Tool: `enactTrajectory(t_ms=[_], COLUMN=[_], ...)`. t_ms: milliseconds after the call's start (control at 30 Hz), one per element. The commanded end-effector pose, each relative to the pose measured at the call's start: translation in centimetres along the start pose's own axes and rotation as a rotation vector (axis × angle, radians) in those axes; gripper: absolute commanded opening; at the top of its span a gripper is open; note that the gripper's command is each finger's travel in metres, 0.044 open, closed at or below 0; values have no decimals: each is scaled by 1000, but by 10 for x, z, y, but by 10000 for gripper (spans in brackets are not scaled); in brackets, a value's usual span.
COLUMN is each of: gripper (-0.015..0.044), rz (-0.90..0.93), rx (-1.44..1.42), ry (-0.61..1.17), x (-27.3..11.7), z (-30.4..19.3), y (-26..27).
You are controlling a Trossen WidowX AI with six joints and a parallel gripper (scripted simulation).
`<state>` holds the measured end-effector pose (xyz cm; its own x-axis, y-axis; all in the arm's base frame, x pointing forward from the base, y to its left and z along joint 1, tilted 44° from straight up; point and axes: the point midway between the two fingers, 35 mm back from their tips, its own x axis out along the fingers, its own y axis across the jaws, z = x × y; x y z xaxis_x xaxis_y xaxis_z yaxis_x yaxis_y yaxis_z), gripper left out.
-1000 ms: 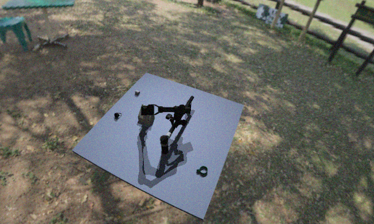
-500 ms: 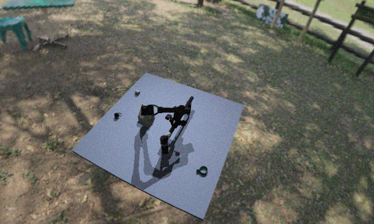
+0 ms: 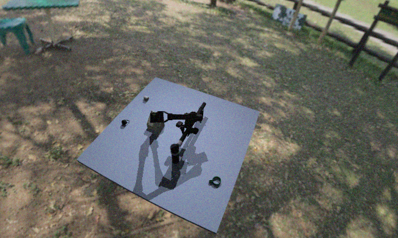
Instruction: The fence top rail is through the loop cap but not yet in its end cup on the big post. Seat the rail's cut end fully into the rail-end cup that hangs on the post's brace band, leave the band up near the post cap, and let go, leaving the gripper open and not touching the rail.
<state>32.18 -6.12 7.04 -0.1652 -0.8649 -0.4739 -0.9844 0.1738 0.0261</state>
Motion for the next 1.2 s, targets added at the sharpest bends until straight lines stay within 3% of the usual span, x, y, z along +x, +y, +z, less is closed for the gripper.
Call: enactTrajectory(t_ms=[0, 167, 500, 667, 1167], gripper=[315, 440, 440, 440, 440], rz=[-5, -21, -50, -126, -130], rx=[-8, -52, -101, -117, -118], ry=[-1, -7, -12, -62, -64], x=[-5, -24, -48, -84, -85], z=[3, 13, 25, 25, 25], y=[0, 0, 3, 8, 9])
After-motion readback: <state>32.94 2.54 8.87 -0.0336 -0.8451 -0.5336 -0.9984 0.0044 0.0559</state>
